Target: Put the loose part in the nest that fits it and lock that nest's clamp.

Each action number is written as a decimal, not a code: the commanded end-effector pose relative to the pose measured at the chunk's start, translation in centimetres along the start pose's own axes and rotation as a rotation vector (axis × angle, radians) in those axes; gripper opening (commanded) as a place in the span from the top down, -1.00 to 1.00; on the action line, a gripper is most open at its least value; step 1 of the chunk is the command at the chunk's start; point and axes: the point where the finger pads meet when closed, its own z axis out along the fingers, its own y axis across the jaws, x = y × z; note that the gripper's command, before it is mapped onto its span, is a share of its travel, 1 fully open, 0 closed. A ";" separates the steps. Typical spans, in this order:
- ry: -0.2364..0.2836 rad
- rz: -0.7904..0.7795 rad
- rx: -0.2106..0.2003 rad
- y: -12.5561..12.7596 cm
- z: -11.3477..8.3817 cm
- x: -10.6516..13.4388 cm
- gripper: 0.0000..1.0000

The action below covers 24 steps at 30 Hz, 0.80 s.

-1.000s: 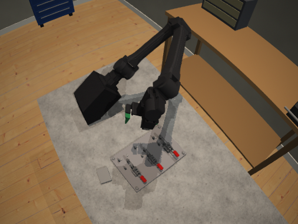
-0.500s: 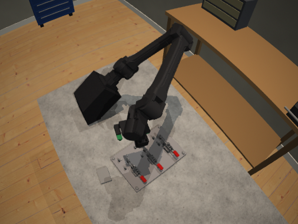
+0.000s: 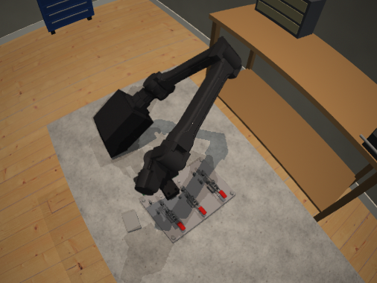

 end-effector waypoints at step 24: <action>-0.034 -0.092 0.021 -0.5 -1.9 -2.1 1.00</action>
